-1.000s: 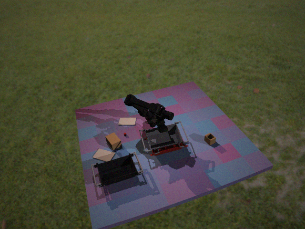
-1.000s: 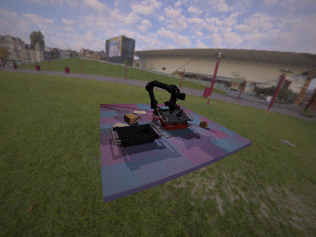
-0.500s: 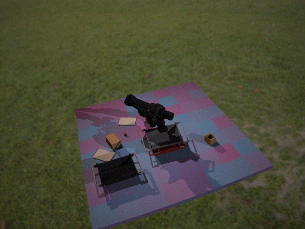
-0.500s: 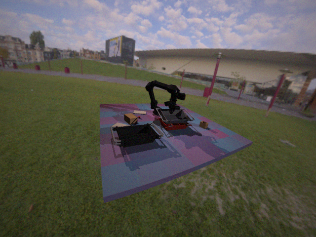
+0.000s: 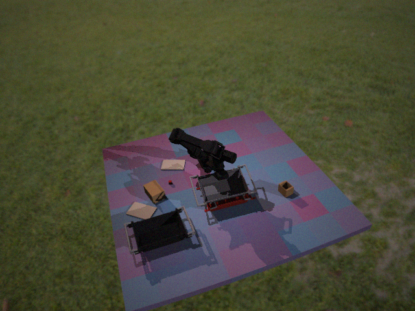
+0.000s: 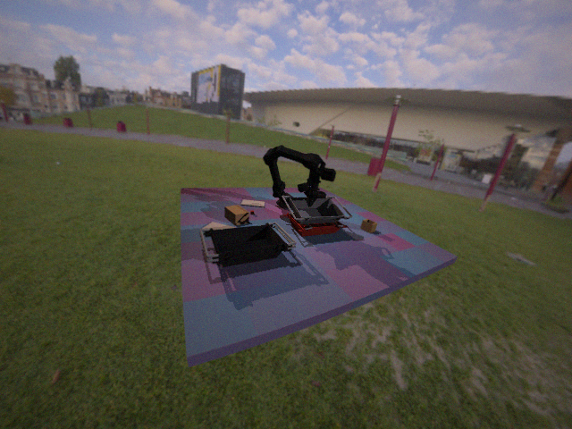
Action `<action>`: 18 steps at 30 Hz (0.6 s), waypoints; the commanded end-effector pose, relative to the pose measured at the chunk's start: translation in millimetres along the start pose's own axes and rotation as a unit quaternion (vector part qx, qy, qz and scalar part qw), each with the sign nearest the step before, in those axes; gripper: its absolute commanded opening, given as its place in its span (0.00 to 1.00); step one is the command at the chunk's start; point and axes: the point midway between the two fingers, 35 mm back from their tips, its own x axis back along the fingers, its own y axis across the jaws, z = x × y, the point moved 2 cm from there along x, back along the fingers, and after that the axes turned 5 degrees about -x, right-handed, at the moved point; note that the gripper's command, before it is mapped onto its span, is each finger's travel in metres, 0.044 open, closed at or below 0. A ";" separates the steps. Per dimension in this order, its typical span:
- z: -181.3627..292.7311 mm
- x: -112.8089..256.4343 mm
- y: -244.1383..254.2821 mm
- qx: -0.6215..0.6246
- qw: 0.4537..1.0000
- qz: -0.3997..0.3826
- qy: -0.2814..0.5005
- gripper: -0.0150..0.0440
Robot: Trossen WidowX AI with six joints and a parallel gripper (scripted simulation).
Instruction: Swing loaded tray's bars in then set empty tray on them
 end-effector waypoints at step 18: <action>2.7 -7.2 -4.7 0.003 1.000 0.008 0.000 0.25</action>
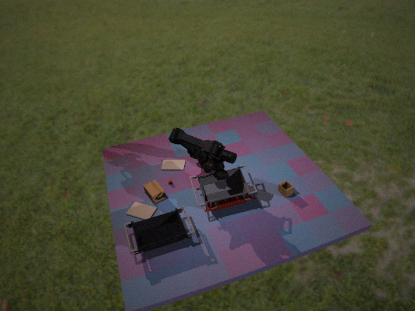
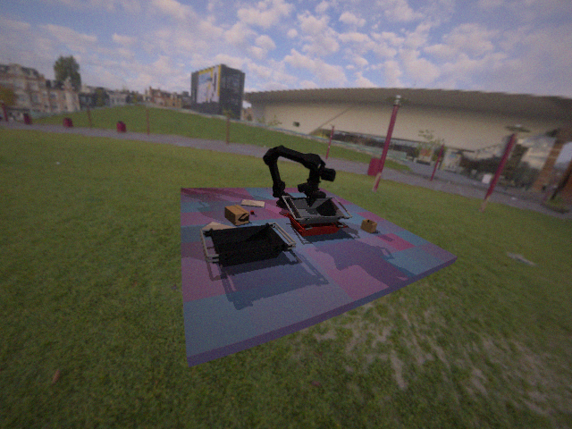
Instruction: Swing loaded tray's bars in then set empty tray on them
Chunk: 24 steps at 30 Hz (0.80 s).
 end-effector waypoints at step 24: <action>3.8 -10.0 -6.9 0.006 1.000 0.013 0.000 0.25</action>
